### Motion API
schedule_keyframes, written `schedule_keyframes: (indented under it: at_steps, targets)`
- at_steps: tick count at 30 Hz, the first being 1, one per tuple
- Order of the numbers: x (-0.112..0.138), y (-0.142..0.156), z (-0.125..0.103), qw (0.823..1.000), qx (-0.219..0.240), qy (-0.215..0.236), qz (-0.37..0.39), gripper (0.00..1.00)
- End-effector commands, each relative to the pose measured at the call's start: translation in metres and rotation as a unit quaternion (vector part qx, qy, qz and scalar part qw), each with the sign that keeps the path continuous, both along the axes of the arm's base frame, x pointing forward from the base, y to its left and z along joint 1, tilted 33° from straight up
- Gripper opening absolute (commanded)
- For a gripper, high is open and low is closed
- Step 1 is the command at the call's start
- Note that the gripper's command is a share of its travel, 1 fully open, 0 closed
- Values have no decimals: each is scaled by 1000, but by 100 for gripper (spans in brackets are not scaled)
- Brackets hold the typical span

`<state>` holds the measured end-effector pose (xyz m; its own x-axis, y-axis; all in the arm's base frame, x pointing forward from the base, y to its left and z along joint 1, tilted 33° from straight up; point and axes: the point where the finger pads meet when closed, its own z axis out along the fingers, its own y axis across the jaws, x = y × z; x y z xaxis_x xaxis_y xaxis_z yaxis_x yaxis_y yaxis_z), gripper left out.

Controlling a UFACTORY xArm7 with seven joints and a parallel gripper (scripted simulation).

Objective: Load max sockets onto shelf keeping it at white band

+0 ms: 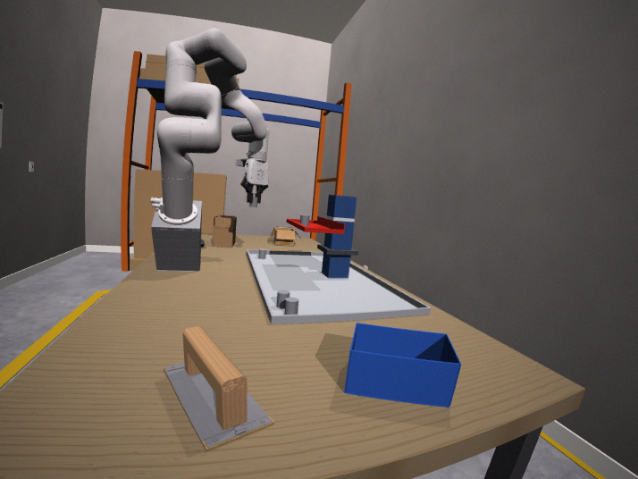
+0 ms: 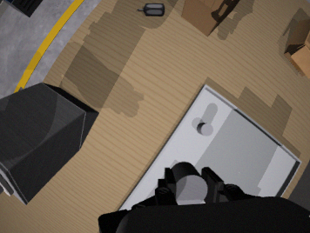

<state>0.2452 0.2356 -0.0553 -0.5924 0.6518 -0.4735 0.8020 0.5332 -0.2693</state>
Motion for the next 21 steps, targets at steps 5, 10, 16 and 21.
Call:
schedule_keyframes:
  at_steps: [5,10,16,21]
  targets:
    - [-5,8,12,1000,2,-1,1,0]
    - [-8,11,17,1000,2,-1,1,0]
    - [-9,13,19,1000,2,-1,1,0]
    - [-9,13,19,1000,2,-1,1,0]
